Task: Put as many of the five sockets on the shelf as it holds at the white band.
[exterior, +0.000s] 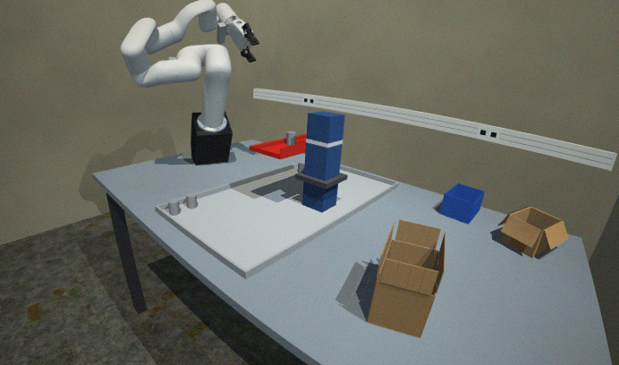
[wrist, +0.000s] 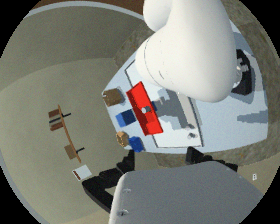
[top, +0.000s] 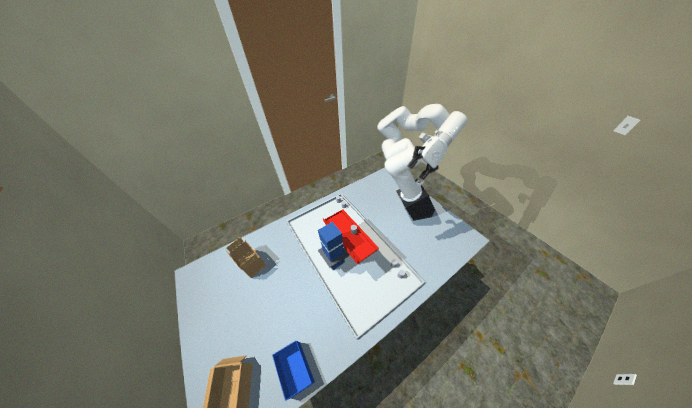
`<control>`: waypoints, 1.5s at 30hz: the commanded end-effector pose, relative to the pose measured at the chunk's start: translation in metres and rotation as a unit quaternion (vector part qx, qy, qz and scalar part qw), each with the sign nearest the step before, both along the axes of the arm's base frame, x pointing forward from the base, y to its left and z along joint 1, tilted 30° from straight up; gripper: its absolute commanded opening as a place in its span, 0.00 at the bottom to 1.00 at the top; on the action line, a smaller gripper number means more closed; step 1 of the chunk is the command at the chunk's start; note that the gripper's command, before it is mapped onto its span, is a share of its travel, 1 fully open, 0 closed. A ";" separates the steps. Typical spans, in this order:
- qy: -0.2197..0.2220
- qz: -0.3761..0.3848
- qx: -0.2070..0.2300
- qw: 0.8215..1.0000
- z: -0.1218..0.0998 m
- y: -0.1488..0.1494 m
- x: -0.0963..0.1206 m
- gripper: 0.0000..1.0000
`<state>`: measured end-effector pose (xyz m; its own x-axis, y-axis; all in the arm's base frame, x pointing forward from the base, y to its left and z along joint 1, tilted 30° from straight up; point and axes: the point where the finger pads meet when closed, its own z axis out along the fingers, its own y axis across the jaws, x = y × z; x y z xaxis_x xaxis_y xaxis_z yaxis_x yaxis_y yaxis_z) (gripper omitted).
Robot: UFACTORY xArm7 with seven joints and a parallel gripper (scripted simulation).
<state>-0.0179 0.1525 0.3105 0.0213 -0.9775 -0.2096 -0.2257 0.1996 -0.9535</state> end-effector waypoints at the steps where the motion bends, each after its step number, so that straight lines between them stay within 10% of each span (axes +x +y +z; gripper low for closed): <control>1: 0.000 0.001 0.000 1.000 0.000 0.000 -0.001 1.00; 28: 0.008 0.001 -0.007 1.000 0.004 0.001 0.004 1.00; 45: 0.185 0.007 -0.137 0.973 0.028 0.004 0.129 1.00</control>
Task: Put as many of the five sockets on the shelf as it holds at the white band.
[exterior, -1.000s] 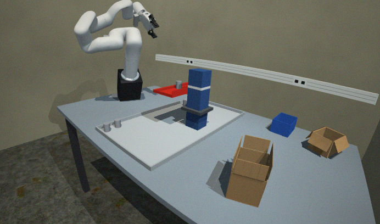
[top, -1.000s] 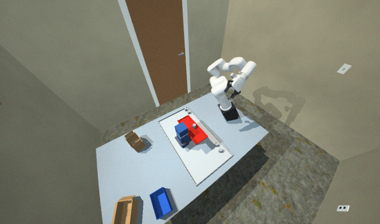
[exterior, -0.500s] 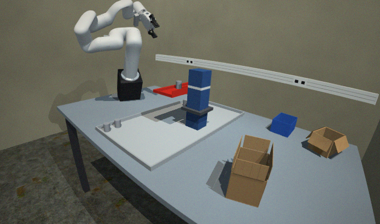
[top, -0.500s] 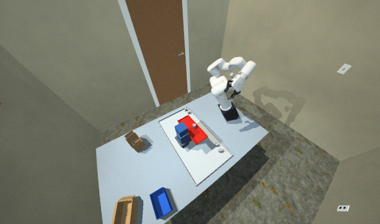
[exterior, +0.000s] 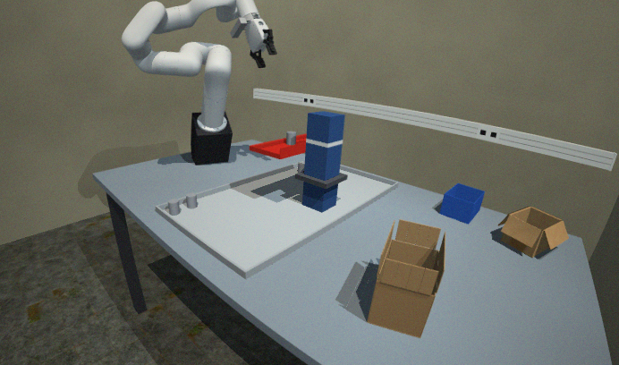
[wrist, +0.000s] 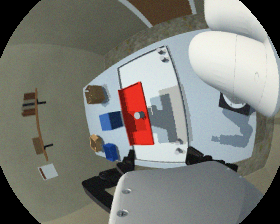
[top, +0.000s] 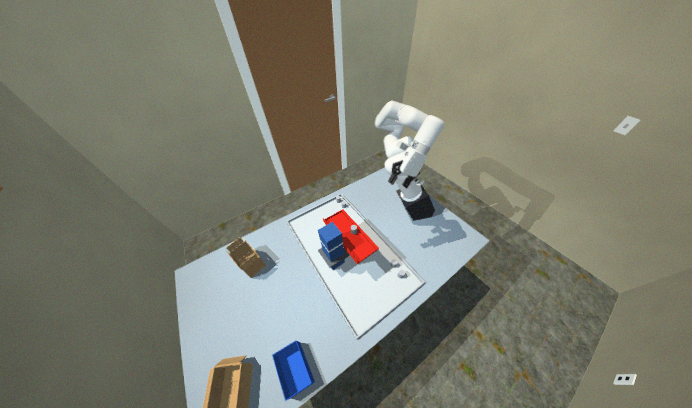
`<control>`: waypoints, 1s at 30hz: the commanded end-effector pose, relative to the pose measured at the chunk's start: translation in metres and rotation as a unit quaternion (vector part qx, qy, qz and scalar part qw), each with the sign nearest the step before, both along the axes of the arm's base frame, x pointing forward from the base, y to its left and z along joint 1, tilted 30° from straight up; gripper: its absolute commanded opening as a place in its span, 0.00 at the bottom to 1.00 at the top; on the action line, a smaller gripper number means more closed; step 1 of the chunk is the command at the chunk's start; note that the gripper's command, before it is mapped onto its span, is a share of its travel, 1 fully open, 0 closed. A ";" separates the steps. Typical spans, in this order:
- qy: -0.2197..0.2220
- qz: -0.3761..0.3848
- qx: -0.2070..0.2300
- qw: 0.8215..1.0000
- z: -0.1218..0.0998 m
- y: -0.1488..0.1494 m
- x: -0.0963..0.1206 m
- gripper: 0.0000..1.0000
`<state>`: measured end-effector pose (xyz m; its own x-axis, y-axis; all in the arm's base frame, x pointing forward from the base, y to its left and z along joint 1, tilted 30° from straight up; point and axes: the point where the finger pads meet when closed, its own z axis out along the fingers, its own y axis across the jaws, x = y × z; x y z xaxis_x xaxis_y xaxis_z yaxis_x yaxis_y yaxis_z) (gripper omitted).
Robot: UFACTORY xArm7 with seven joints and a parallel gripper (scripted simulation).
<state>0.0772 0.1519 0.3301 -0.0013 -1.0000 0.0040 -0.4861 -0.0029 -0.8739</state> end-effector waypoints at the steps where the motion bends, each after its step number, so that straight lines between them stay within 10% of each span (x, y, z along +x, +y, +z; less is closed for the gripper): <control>1: 0.074 0.003 -0.045 0.996 0.003 0.000 0.054 1.00; 18: 0.249 0.016 -0.105 0.963 -0.075 -0.057 0.156 1.00; 30: 0.275 0.019 -0.109 0.955 -0.093 -0.070 0.165 1.00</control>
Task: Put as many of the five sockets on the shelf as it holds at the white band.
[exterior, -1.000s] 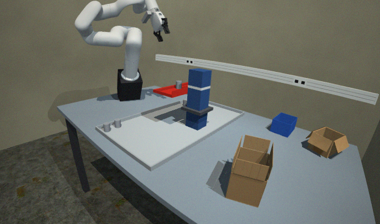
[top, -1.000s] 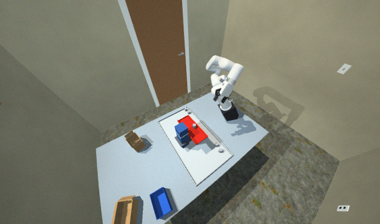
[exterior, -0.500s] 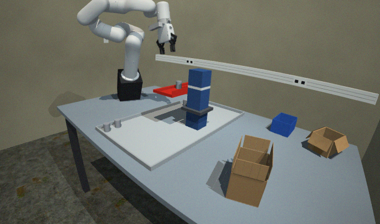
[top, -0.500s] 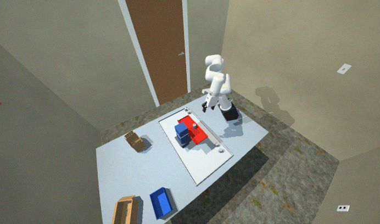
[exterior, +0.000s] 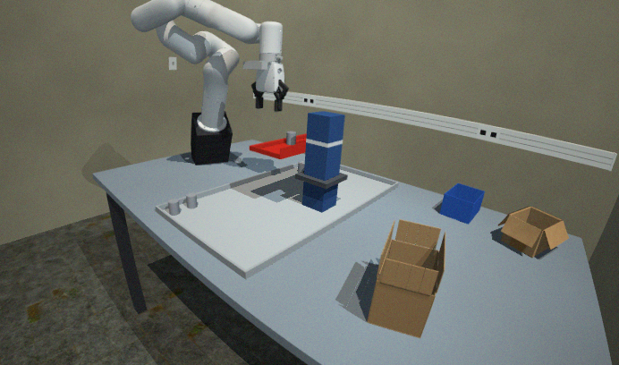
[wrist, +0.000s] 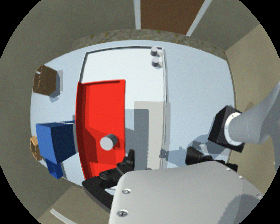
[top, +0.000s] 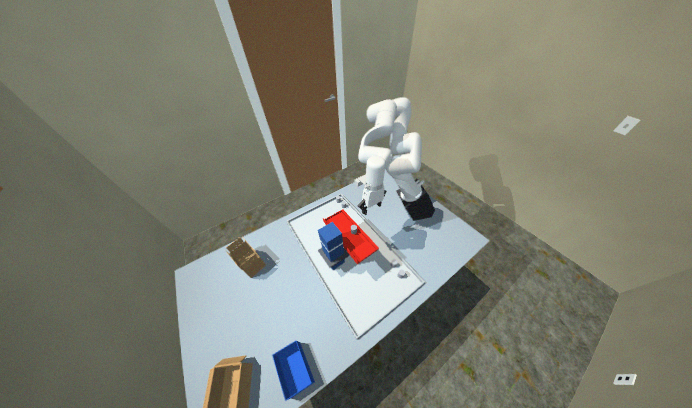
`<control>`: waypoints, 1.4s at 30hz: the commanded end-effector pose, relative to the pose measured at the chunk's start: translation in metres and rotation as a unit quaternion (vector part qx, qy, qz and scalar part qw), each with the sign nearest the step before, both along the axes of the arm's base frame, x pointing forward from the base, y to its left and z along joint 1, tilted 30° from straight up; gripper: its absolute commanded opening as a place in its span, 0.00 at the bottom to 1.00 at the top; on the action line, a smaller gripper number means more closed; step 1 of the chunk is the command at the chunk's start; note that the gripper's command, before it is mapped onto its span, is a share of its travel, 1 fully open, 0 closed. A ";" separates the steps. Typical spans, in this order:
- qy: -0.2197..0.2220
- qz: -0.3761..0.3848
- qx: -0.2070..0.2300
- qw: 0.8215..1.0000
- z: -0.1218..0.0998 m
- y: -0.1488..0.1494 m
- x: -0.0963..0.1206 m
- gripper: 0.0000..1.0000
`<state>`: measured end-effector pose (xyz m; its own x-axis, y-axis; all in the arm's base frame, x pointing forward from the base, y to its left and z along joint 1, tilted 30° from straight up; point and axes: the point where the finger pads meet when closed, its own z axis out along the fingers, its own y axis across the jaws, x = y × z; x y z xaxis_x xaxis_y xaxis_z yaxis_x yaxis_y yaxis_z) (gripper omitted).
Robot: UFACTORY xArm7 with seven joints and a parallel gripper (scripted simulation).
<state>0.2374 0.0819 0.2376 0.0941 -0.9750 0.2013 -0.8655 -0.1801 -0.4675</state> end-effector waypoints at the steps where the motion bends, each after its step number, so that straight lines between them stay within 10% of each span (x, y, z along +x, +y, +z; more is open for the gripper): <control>1: 0.003 0.001 0.000 1.000 0.000 0.000 0.005 1.00; 5: 0.003 0.001 0.000 1.000 0.000 0.000 0.005 1.00; 6: 0.003 0.001 0.000 1.000 0.000 0.001 0.005 0.61; 18: -0.025 -0.021 -0.019 0.999 -0.019 0.078 0.000 0.61; 29: -0.008 -0.003 -0.005 1.000 -0.081 0.173 -0.056 0.61; 42: 0.003 0.002 0.001 1.000 -0.096 0.189 -0.075 0.61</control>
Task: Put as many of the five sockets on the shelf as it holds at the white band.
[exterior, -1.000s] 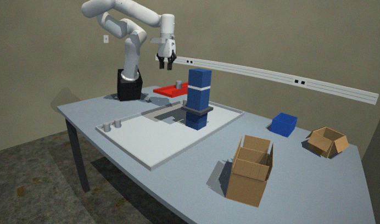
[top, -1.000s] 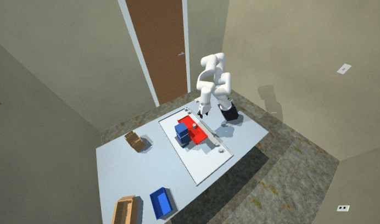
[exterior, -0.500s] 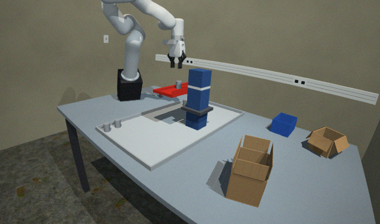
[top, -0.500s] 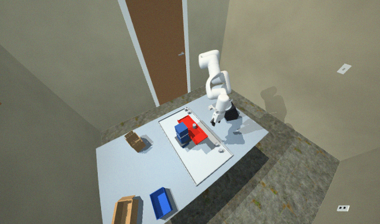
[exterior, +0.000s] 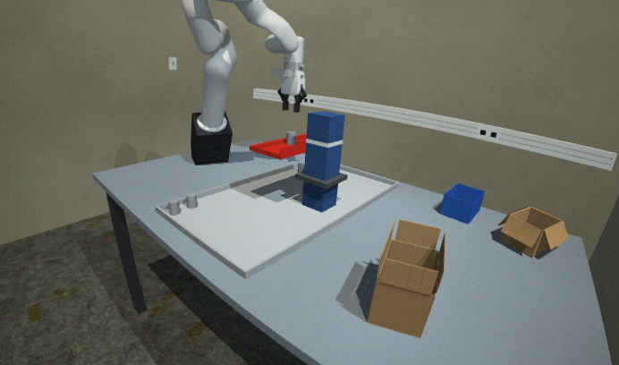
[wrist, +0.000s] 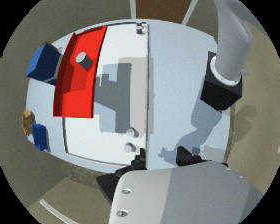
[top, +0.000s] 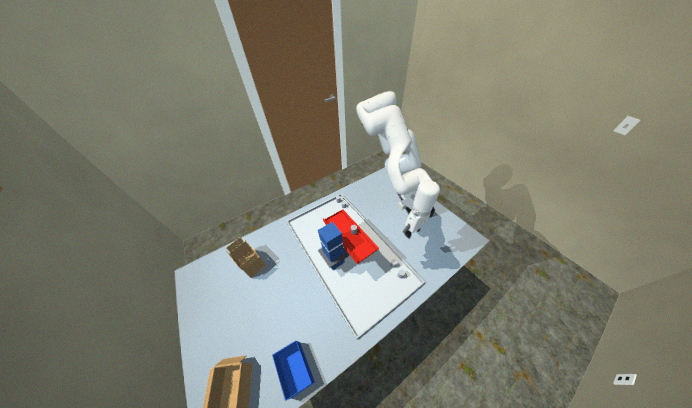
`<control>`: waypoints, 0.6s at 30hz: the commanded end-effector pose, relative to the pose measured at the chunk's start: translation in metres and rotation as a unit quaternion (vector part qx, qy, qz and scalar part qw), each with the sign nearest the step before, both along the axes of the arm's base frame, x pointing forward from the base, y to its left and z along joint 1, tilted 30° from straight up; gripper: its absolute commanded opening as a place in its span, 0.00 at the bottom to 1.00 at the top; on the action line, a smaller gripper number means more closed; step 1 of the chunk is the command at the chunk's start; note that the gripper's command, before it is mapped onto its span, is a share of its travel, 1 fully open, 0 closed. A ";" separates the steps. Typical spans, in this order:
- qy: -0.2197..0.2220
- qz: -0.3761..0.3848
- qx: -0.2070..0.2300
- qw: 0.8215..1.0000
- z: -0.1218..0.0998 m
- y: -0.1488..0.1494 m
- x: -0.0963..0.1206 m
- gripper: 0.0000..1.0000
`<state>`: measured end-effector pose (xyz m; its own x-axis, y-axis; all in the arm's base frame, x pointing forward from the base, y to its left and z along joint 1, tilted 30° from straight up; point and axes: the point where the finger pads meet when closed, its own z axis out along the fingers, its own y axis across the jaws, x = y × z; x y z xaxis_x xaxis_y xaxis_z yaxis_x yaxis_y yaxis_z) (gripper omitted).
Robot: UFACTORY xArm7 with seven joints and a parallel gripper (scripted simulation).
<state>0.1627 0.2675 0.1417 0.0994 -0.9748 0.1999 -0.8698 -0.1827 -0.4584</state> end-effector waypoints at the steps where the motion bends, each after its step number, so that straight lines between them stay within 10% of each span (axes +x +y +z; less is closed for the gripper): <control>1: -0.002 0.000 0.000 1.000 0.000 0.003 0.000 0.61; 18: -0.002 0.000 0.000 1.000 -0.032 0.002 0.044 0.61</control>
<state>0.1914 0.2649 0.1195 0.0974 -0.9741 0.2038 -0.8718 -0.1823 -0.4547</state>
